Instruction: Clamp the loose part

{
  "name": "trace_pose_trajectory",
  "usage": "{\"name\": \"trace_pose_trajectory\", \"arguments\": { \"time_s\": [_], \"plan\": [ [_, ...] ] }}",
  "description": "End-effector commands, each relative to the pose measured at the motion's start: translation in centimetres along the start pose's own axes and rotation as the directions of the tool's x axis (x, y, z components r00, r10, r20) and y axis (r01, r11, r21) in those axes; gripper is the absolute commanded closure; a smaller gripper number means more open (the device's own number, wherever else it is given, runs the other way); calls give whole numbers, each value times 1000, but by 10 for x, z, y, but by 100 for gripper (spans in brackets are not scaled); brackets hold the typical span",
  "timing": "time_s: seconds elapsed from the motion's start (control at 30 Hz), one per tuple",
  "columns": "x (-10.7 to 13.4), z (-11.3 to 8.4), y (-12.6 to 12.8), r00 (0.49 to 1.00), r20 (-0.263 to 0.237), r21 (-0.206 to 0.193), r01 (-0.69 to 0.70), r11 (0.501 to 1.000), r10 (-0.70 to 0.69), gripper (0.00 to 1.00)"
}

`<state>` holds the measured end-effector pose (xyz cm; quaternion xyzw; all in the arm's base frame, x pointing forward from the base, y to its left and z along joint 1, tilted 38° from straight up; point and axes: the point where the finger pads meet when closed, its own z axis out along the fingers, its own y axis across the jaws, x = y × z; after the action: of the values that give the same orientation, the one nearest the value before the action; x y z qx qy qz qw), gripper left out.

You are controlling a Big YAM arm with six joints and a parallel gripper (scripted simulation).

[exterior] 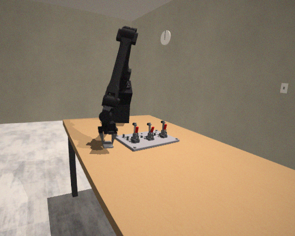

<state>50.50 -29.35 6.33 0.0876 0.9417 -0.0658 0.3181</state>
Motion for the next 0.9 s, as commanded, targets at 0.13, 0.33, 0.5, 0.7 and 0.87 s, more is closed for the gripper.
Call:
{"name": "trace_pose_trajectory", "arguments": {
  "time_s": [0.13,0.33,0.5,0.7,0.87],
  "plan": [
    [-13,6,-2,1000,23,7,2,1000,-2,100],
    [-12,5,-3,1000,20,6,1,1000,-2,100],
    [-17,-17,-6,1000,31,14,2,1000,-3,100],
    [-6,-29,-8,1000,15,12,2,1000,-2,100],
    [-5,-38,-8,1000,15,12,2,1000,-3,100]
  ]
}}
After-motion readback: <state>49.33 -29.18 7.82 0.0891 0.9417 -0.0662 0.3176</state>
